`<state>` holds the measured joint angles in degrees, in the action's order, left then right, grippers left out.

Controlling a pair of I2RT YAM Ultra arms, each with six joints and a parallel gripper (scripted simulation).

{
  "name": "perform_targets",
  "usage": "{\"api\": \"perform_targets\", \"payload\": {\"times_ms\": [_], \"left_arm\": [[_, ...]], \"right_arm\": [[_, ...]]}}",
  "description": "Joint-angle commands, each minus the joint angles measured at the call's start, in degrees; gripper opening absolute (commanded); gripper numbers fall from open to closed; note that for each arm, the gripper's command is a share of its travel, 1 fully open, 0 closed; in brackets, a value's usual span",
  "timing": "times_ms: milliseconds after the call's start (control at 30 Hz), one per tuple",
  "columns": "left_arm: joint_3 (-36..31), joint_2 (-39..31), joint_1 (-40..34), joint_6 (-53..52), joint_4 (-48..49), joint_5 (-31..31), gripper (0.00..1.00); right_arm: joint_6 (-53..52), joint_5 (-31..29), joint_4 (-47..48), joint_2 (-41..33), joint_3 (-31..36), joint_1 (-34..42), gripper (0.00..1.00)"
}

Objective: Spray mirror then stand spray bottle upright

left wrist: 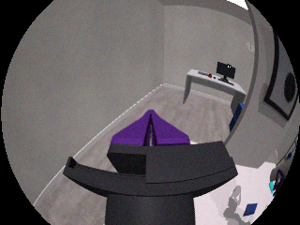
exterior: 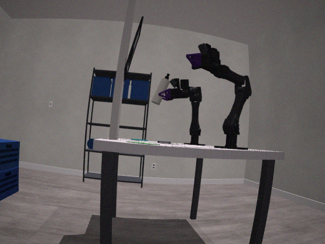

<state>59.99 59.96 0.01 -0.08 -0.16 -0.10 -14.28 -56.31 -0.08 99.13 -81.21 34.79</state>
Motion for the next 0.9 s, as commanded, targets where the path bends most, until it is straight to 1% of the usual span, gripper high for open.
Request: {"api": "perform_targets", "payload": {"times_ms": [0,67,567,633,867], "left_arm": [[1.52,-0.08,0.33,0.39,1.38,0.42,0.00],[1.52,-0.08,0.33,0.39,1.38,0.42,0.00],[1.52,-0.08,0.33,0.39,1.38,0.42,0.00],[1.52,-0.08,0.33,0.39,1.38,0.42,0.00],[1.52,-0.08,0.33,0.39,1.38,0.42,0.00]], "right_arm": [[-1.27,2.65,2.79,-2.18,2.69,1.15,0.00],[-1.27,2.65,2.79,-2.18,2.69,1.15,0.00],[-3.40,13.77,12.76,-7.69,22.59,4.63,0.00],[-3.40,13.77,12.76,-7.69,22.59,4.63,0.00],[-4.34,18.49,16.63,-9.73,31.80,6.22,0.00]]}}
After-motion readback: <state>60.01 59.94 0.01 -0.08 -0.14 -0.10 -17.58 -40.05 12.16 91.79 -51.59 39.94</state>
